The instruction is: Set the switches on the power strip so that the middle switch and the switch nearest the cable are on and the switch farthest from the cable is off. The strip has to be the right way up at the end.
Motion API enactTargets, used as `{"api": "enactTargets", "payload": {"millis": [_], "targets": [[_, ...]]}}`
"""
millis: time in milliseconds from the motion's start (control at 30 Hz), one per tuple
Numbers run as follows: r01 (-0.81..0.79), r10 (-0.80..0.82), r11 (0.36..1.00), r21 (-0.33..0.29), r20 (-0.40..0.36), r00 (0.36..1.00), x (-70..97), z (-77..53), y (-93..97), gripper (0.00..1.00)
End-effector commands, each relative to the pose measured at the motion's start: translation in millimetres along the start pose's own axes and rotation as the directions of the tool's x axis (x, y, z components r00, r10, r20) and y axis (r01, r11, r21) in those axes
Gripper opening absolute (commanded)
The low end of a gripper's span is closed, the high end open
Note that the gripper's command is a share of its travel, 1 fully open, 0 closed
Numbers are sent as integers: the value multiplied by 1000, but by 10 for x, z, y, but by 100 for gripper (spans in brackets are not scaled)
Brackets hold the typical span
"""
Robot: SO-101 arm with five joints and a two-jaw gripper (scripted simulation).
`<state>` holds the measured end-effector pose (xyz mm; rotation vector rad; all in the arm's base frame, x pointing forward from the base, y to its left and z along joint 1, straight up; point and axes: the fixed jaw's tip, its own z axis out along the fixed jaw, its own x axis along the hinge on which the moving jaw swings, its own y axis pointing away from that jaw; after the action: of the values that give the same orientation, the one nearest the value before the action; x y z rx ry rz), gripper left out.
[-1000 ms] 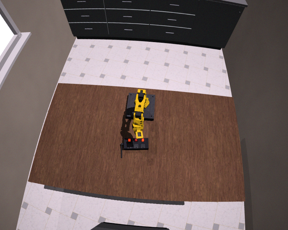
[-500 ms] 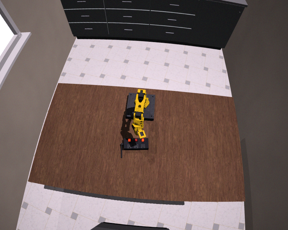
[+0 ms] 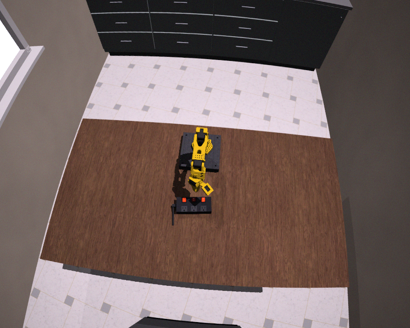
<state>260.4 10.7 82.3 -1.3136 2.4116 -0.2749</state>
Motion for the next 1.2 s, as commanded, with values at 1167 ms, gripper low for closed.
{"api": "enactTargets", "payload": {"millis": [1167], "targets": [[984, -977, 145, -106, 139, 159, 148, 70, 312, 0]]}}
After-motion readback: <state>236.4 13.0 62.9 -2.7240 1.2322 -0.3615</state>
